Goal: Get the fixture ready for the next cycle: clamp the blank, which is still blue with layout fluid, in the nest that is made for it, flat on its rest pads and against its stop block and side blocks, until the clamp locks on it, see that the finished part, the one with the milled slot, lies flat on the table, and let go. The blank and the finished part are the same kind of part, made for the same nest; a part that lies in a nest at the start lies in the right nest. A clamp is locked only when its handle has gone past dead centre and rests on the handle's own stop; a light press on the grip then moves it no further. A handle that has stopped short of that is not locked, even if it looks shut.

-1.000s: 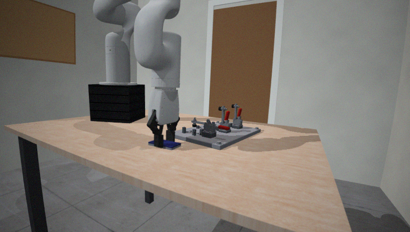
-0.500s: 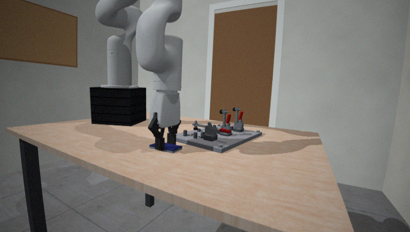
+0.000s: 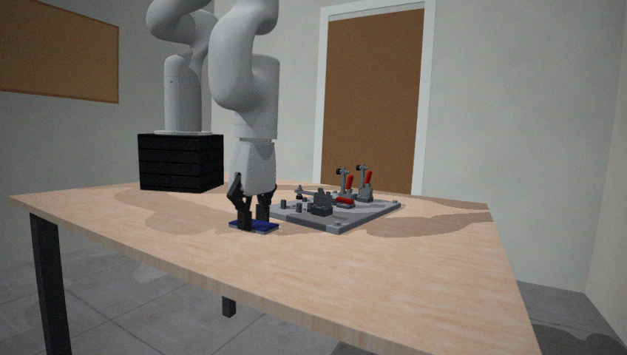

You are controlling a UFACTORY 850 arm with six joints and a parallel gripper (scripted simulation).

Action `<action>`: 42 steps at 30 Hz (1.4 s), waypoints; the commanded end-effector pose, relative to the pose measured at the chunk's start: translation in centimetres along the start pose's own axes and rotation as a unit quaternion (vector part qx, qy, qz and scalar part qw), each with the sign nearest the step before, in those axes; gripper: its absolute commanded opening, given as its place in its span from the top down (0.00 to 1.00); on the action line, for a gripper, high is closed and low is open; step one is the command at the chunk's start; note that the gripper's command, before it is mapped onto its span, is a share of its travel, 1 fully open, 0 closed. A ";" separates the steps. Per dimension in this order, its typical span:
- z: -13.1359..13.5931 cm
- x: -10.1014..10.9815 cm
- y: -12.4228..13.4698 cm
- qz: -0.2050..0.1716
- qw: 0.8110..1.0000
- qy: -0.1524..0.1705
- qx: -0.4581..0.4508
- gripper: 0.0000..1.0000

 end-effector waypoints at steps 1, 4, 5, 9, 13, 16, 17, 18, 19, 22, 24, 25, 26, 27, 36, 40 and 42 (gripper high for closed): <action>0.1 0.1 -0.1 0.001 1.000 0.000 0.000 1.00; 0.1 0.1 -0.1 0.001 1.000 0.000 0.000 1.00; 0.1 0.1 -0.1 0.001 1.000 0.000 0.000 1.00; 0.1 0.1 -0.1 0.001 1.000 0.000 0.000 1.00; 0.1 0.3 -0.1 0.001 1.000 0.000 0.000 1.00; 0.1 0.5 -0.1 0.001 1.000 0.000 0.000 1.00; 0.1 0.7 -0.1 0.001 1.000 0.000 0.000 1.00; 0.1 0.8 -0.1 0.001 1.000 0.000 0.000 1.00; 0.1 1.0 -0.1 0.001 1.000 0.000 0.000 1.00; 0.1 1.6 -0.1 0.001 1.000 0.000 0.000 1.00; 0.1 2.2 -0.1 0.001 1.000 0.000 0.000 1.00; 0.1 2.5 -0.1 0.001 1.000 0.000 0.000 1.00; 0.1 2.9 -0.1 0.001 1.000 0.000 0.000 1.00; 0.1 3.3 -0.1 0.001 1.000 0.000 0.000 1.00; 0.1 6.8 -0.1 0.001 1.000 0.000 0.000 1.00; 0.1 9.2 -0.1 0.001 1.000 0.000 0.000 1.00; 0.0 10.2 -0.1 0.001 1.000 0.000 0.000 1.00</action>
Point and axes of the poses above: the point where the finger pads meet when closed, its own x axis back along the fingers, its own z axis across the jaws, y = z × x, the point moved 1 cm from there along x, back along the fingers, and after that the axes turned 8 degrees about x, right-handed, at the moved point
